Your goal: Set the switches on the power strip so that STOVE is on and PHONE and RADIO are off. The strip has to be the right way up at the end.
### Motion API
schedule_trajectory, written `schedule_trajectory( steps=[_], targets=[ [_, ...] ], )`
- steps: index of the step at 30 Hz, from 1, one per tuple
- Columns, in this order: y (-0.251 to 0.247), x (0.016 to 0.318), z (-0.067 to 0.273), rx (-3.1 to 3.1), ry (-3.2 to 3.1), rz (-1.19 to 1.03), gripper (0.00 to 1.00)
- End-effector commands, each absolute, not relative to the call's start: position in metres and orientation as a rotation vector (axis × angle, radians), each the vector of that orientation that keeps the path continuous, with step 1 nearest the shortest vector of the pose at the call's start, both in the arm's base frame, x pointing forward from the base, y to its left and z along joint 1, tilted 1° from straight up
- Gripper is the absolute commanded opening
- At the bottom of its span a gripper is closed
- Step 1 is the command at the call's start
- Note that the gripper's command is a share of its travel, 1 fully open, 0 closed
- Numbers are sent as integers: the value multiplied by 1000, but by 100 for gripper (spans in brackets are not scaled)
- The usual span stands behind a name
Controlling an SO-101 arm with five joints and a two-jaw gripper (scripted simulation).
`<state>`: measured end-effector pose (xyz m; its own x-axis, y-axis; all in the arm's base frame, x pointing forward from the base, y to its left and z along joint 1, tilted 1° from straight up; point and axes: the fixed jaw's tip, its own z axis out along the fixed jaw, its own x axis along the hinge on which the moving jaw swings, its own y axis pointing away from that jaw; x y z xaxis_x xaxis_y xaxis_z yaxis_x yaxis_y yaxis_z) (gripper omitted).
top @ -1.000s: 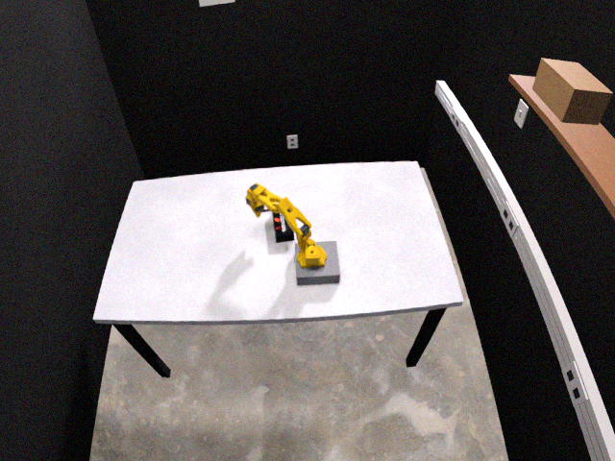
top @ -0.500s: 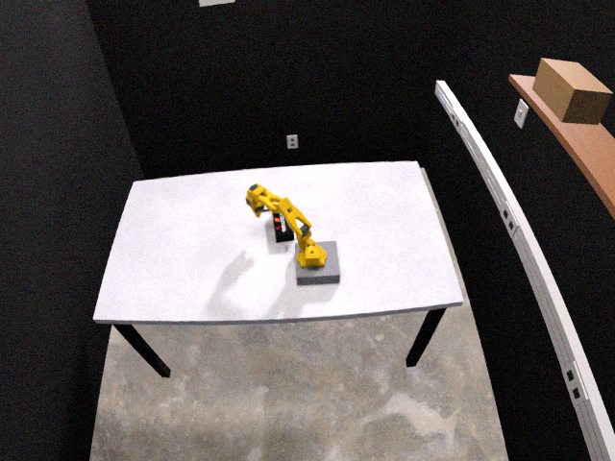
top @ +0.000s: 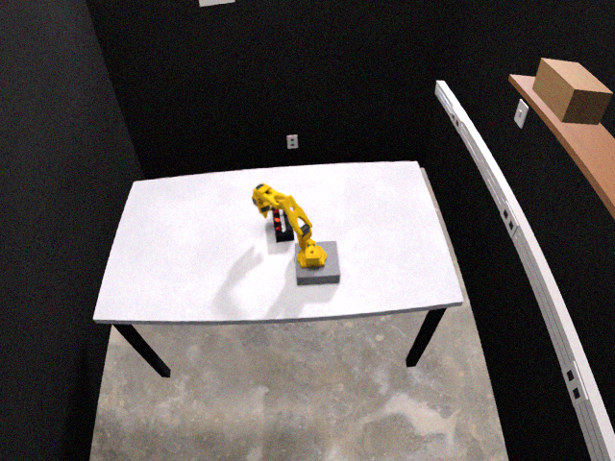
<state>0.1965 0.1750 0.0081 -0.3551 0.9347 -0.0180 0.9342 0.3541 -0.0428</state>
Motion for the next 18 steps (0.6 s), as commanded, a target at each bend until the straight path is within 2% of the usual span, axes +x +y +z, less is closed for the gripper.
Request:
schedule_trajectory(
  steps=[1, 8, 18],
  targets=[
    [160, 198, 8, -1836, -2546, 17, 0],
    [139, 195, 4, -1911, -2489, 17, 0],
    [136, 195, 3, -1921, -2482, 17, 0]
  ],
)
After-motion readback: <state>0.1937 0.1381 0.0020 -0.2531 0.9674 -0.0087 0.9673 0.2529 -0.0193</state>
